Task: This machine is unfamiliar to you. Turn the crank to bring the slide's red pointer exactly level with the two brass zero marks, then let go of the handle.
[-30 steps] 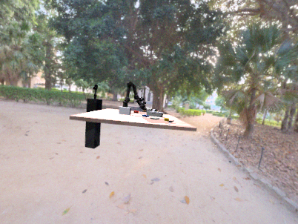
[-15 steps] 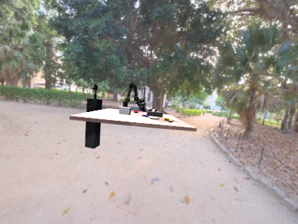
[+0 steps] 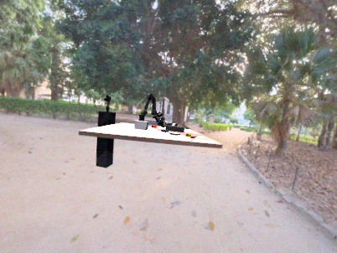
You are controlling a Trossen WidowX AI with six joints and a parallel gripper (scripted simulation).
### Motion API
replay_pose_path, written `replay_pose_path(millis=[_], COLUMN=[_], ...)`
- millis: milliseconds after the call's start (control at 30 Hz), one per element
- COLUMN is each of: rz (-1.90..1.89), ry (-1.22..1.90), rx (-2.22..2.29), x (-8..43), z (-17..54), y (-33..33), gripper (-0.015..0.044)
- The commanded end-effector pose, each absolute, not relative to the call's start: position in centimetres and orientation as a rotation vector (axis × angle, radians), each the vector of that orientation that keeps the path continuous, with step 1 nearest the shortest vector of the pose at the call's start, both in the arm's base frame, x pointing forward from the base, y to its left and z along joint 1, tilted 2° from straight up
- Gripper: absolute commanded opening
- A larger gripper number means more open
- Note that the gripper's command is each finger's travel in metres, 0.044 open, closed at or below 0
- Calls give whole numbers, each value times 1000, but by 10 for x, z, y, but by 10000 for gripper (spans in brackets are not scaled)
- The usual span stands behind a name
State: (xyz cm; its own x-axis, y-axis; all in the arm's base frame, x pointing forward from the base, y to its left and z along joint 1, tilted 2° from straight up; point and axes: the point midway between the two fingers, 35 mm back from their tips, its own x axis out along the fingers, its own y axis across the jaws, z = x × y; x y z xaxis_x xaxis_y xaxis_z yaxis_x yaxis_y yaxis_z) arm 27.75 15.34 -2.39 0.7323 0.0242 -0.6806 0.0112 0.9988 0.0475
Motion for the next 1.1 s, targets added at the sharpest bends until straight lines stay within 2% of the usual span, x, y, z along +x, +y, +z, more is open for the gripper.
replay_pose_path(millis=[0,333,1067], rz=[4,4,4], ry=[747,747,747], rx=[52,52,51], x=[278,278,277], z=[-24,-24,-29], y=[153,153,143], gripper=[256,0,0])
